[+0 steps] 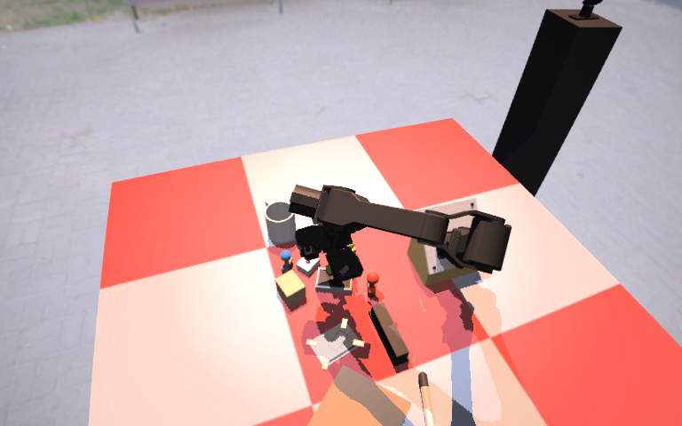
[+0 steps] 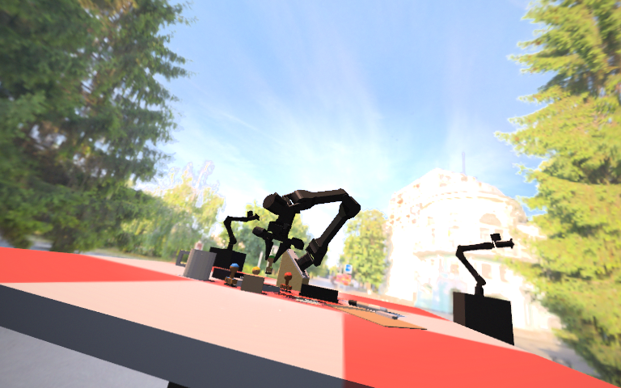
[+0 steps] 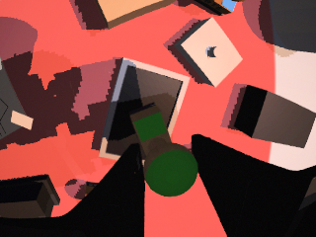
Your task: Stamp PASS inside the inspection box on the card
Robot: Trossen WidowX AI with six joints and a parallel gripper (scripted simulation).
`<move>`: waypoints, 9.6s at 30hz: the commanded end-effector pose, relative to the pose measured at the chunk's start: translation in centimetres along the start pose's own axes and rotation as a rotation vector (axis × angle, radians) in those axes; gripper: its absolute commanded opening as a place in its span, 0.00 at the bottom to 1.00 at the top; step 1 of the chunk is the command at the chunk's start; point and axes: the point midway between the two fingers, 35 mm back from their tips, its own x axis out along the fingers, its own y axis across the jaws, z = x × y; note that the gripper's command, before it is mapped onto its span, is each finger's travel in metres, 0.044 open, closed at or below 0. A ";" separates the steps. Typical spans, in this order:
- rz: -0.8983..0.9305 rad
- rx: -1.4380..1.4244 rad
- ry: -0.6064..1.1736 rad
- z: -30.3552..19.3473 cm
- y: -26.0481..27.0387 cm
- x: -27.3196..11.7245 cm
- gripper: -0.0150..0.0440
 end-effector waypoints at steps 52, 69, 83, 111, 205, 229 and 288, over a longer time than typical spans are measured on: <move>0.035 -0.449 -0.056 4.5 15.4 -2.3 0.25; 0.035 -0.448 -0.057 4.5 15.5 -1.2 0.25; 0.035 -0.448 -0.057 4.4 15.6 -0.2 0.25; 0.037 -0.446 -0.060 4.2 15.9 1.6 0.25; 0.040 -0.444 -0.062 3.9 16.3 3.7 0.25; 0.039 -0.444 -0.062 3.9 16.2 3.3 0.25; 0.033 -0.446 -0.060 5.9 13.0 -3.1 0.25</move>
